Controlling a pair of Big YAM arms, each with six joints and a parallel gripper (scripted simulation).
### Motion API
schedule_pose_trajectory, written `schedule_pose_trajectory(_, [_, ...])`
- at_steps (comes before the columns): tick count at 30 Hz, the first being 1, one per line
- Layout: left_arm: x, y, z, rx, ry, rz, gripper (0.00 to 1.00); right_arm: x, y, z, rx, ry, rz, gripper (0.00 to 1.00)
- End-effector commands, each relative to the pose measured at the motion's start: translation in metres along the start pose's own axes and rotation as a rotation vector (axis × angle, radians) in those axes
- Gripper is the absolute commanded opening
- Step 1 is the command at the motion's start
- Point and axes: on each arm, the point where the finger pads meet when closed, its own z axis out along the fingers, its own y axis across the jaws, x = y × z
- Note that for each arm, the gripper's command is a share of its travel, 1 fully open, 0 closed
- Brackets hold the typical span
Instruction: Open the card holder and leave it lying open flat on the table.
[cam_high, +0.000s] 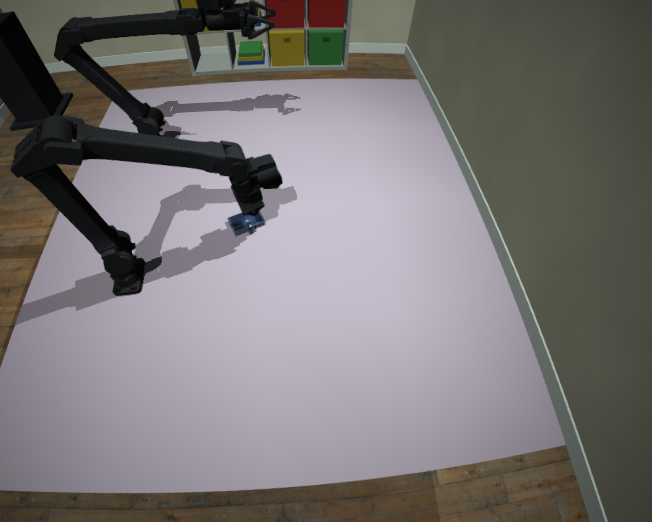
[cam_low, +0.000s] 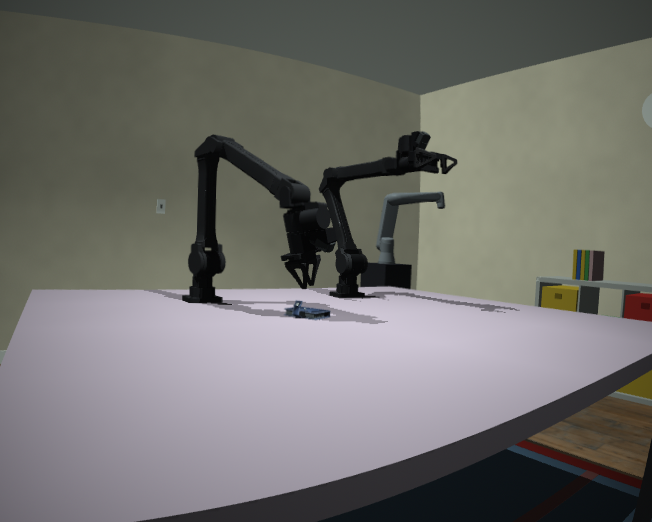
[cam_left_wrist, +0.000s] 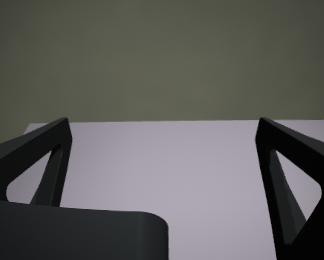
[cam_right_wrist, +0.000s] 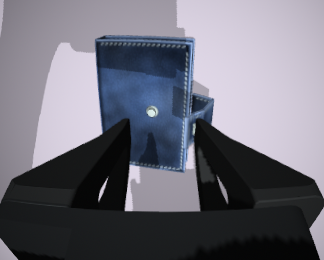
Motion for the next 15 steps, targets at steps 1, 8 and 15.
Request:
schedule_pose_trajectory(1, [-0.028,0.0,-0.003,0.0,-0.051,0.0,1.0,-0.051,-0.006,-0.056,0.032,-0.214,0.003,0.34])
schedule_pose_trajectory(8, [-0.028,0.0,-0.003,0.0,-0.051,0.0,1.0,-0.104,-0.034,-0.121,0.122,-0.538,0.013,0.34])
schedule_pose_trajectory(15, [-0.028,0.0,-0.003,0.0,-0.051,0.0,1.0,-0.128,-0.046,-0.193,0.192,-0.782,0.016,0.34])
